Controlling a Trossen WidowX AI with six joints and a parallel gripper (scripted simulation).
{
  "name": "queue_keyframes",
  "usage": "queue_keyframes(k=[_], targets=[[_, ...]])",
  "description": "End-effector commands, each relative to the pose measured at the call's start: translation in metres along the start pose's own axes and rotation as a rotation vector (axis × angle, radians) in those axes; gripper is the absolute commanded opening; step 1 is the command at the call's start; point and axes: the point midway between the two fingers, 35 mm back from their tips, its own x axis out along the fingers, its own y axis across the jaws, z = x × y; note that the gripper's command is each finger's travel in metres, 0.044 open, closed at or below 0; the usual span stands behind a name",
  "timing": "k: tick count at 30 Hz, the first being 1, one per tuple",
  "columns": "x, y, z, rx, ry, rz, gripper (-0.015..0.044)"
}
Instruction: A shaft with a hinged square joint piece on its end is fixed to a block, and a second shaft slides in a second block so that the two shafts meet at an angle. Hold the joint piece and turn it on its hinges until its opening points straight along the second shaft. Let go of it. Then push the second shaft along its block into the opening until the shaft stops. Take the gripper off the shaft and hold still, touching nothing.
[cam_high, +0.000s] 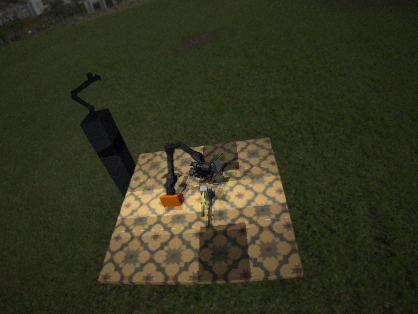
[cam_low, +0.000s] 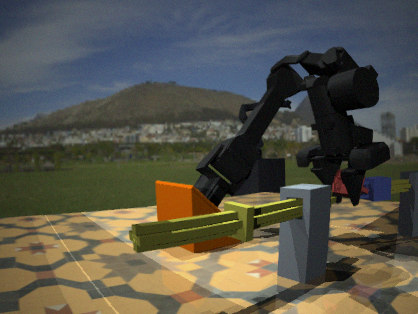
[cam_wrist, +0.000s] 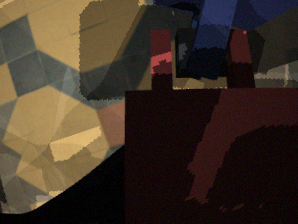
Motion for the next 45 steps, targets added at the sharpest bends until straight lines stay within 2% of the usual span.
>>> queue_keyframes(k=[1, 26, 31, 34, 45], targets=[[0.0001, -0.0001, -0.0001, -0.002, -0.003, 0.000, 0.0000], [0.0000, 0.0000, 0.0000, 0.000, -0.001, 0.000, 0.0000], [0.0000, 0.0000, 0.0000, 0.000, -0.001, 0.000, 0.0131], [0.0000, 0.0000, 0.0000, 0.000, -0.001, 0.000, 0.0147], [0.0000, 0.0000, 0.0000, 0.000, -0.001, 0.000, 0.0436]])
